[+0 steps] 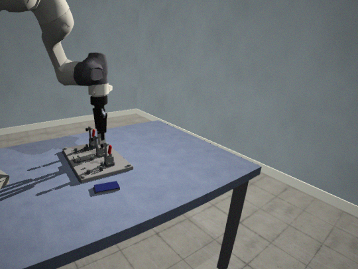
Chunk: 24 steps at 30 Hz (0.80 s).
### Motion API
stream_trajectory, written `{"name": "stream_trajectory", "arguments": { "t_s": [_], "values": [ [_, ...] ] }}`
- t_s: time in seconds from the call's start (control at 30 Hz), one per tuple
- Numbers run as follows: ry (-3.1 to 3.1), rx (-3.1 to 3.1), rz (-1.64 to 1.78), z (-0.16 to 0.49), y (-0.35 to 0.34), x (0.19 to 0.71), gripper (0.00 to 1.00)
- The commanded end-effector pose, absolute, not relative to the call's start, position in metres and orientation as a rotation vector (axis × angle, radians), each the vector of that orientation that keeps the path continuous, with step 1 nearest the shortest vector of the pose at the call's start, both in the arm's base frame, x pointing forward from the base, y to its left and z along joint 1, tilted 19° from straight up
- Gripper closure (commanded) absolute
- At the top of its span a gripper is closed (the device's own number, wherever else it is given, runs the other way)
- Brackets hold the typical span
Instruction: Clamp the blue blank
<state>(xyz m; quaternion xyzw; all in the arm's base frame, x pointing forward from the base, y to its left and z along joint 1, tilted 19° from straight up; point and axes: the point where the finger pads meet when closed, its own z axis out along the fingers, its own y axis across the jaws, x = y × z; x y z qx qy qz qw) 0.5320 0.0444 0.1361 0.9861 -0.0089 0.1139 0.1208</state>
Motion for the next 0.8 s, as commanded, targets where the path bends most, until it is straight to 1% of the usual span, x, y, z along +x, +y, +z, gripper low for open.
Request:
{"name": "stream_trajectory", "arguments": {
  "t_s": [0.0, 0.47, 0.5, 0.77],
  "values": [
    [-0.045, 2.876, 0.312, 0.1318, 0.0432, 0.5236, 1.00],
    [-0.045, 2.876, 0.312, 0.1314, 0.0432, 0.5212, 1.00],
    [-0.045, 2.876, 0.312, 0.1314, 0.0432, 0.5212, 0.72],
    [-0.045, 2.876, 0.312, 0.1314, 0.0432, 0.5212, 0.72]
  ]
}}
